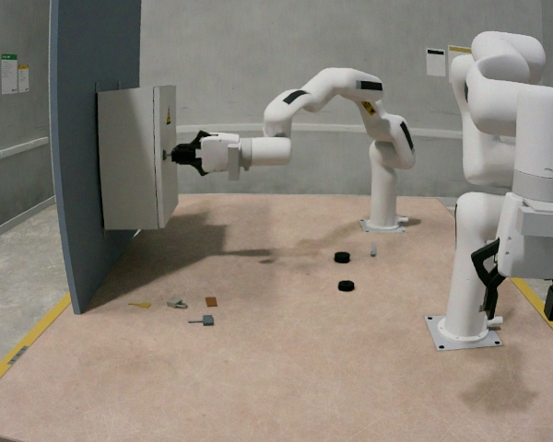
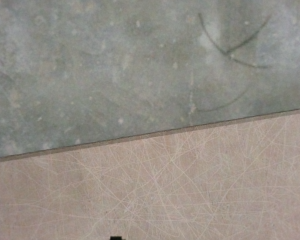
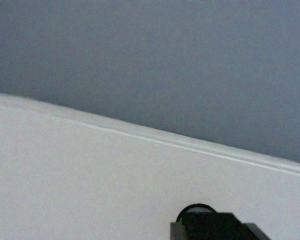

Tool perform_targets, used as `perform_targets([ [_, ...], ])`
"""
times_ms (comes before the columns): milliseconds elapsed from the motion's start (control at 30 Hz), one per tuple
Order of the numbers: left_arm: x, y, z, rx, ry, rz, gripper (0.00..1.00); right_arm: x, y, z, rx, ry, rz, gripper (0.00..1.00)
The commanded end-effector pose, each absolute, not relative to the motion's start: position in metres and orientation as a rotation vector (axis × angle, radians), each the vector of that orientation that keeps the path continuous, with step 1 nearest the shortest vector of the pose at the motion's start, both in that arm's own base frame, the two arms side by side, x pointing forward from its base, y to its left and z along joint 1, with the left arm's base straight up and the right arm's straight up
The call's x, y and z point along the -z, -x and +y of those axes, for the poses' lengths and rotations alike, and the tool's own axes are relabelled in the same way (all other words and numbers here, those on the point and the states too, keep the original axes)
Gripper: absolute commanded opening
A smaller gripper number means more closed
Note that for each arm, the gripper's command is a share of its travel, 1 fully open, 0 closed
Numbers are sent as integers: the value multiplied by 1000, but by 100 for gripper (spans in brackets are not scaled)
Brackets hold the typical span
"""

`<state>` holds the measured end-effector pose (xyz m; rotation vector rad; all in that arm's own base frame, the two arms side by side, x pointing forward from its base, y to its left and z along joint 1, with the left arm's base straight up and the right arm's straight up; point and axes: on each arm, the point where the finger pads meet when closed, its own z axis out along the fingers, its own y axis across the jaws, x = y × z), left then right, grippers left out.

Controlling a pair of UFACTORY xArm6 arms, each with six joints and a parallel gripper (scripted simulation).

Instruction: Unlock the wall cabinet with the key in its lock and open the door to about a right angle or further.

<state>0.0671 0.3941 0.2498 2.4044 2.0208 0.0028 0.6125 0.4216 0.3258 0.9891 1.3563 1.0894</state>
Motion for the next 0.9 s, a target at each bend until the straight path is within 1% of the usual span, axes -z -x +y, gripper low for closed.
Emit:
perform_targets([
  [0, -251, -67, 395, -6, -2406, 2022, 100, -328, -613, 422, -982, -892, 1401, 0],
  [167, -251, -67, 395, -6, -2406, 2022, 100, -328, -613, 422, -903, -814, 1433, 0],
  [267, -251, -67, 395, -6, -2406, 2022, 100, -328, -613, 422, -919, -830, 1427, 0],
  [467, -251, -67, 395, -6, -2406, 2022, 100, -328, -613, 422, -808, -714, 1467, 0],
  [867, -251, -67, 395, -6, -2406, 2022, 100, -328, -613, 422, -838, -745, 1457, 0],
])
